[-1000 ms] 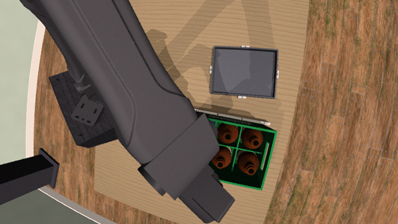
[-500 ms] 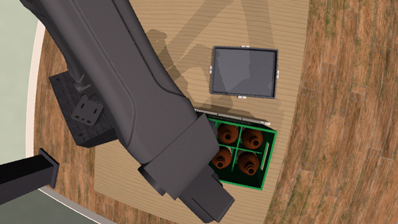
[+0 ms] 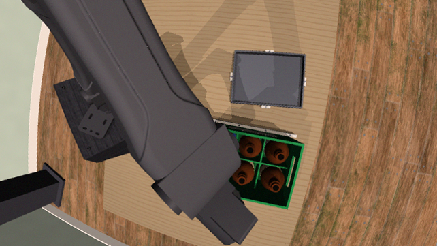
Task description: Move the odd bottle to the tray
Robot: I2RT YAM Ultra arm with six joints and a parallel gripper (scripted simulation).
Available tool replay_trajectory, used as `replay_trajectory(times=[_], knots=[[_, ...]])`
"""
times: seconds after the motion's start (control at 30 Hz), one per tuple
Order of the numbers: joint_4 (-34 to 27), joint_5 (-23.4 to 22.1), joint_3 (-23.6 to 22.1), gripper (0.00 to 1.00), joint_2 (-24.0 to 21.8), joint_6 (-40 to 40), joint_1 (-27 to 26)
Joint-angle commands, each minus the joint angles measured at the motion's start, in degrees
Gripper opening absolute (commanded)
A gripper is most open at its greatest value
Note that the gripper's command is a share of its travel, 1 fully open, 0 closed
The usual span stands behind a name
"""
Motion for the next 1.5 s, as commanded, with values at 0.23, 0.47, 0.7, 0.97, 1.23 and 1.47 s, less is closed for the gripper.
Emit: replay_trajectory(times=[0.23,0.47,0.7,0.97,1.23,1.47], knots=[[-0.6,-0.3,1.6,0.0,-1.8,-0.4,-1.4],[-0.6,-0.3,1.6,0.0,-1.8,-0.4,-1.4],[-0.6,-0.3,1.8,0.0,-1.7,-0.3,-1.4],[-0.6,0.9,9.8,0.0,5.6,2.5,-0.1],[0.1,2.4,27.7,0.0,17.3,7.7,2.0],[0.6,3.7,42.0,0.0,26.9,11.8,3.0]])
